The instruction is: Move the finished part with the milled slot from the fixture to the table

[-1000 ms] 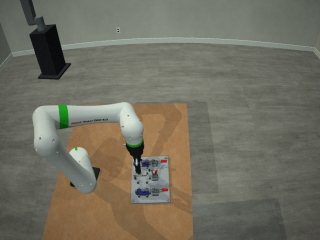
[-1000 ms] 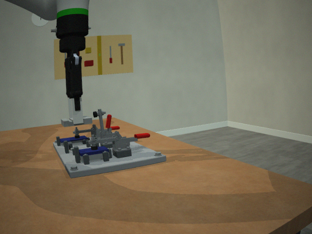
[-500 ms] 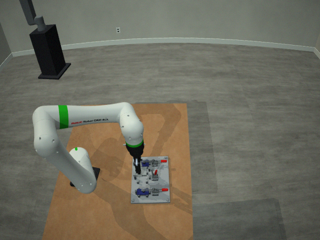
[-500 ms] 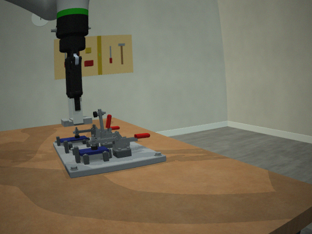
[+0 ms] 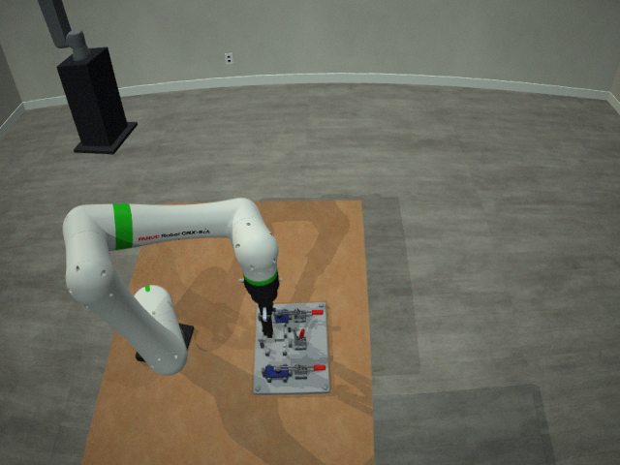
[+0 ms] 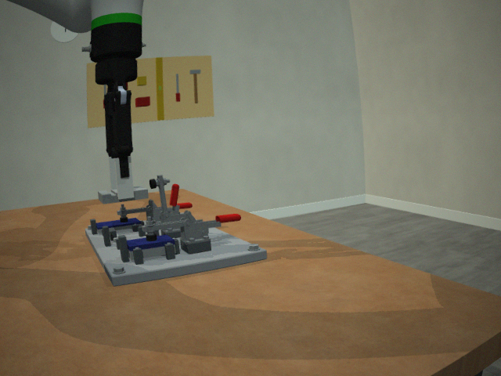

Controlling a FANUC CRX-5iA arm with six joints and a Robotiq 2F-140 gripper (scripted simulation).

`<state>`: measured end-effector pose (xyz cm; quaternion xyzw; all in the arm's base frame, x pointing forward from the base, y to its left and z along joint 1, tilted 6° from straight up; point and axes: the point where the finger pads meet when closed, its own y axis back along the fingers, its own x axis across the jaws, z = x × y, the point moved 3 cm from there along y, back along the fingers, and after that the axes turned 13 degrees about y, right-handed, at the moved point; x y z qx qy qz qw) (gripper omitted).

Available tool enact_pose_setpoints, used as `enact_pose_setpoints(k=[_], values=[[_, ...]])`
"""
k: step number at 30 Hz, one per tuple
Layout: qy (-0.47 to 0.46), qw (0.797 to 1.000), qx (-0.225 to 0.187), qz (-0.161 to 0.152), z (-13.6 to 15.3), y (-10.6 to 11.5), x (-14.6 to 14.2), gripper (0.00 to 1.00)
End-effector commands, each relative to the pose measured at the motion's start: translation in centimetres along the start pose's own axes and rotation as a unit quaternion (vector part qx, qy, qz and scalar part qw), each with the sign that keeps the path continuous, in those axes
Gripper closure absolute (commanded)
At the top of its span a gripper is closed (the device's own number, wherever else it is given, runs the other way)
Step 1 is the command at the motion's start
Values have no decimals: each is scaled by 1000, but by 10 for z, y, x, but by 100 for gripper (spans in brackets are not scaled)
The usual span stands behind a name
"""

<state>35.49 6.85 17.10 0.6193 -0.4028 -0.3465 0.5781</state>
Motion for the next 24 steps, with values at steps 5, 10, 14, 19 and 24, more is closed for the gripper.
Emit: enact_pose_setpoints(k=[5, 10, 14, 19, 24], values=[[0, 1000, 0, 0, 0, 0, 0, 100], [0, 1000, 0, 0, -1, 0, -1, 100], [0, 1000, 0, 0, -1, 0, -4, 100], [0, 1000, 0, 0, -2, 0, -7, 100], [0, 1000, 0, 0, -4, 0, -15, 100]])
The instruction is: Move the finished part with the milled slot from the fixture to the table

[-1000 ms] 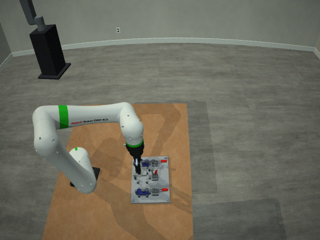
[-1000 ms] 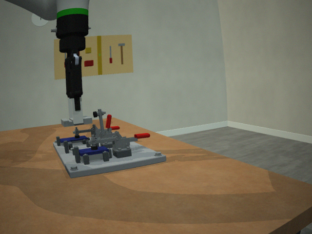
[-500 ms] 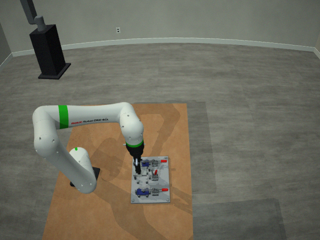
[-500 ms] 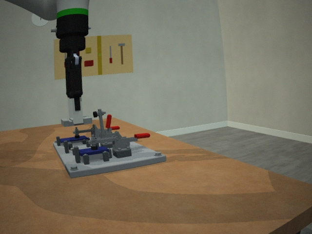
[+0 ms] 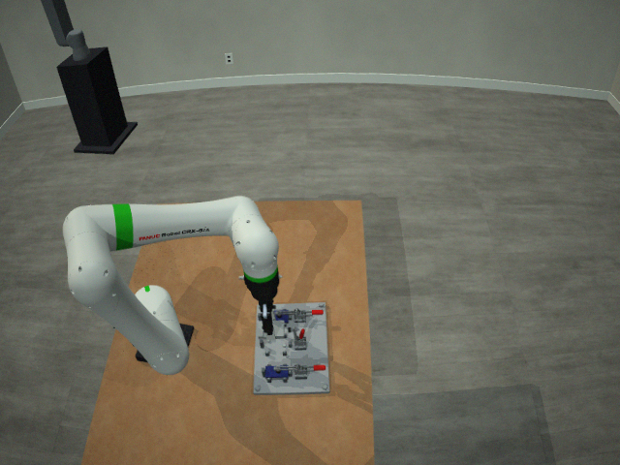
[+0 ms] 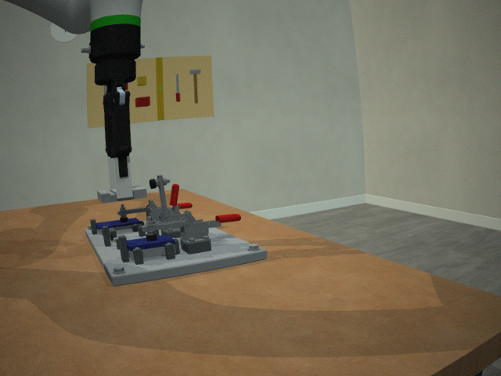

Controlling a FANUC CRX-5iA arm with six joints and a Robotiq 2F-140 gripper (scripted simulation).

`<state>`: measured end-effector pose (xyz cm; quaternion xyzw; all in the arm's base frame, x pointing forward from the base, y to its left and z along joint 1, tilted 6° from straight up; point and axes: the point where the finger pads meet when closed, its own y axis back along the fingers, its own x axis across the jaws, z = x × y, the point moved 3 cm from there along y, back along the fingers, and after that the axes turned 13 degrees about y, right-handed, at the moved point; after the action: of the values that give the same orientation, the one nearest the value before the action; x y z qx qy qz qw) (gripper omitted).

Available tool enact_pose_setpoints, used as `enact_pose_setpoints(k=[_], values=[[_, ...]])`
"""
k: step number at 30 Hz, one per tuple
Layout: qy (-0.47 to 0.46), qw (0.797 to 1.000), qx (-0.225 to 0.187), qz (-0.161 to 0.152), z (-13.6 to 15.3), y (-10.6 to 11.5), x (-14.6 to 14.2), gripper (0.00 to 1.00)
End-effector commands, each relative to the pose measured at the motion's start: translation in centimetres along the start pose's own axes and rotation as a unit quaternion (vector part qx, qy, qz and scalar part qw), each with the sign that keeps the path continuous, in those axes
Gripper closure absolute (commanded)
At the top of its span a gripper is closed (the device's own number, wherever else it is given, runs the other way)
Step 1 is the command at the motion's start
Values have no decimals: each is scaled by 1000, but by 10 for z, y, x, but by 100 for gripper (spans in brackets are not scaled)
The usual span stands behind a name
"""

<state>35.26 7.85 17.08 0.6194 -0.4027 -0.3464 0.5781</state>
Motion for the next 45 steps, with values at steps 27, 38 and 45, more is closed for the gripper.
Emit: enact_pose_setpoints(k=[27, 38, 45], values=[[0, 1000, 0, 0, -21, 0, -90, 100], [0, 1000, 0, 0, -31, 0, -132, 100], [0, 1000, 0, 0, -37, 0, -160, 100]])
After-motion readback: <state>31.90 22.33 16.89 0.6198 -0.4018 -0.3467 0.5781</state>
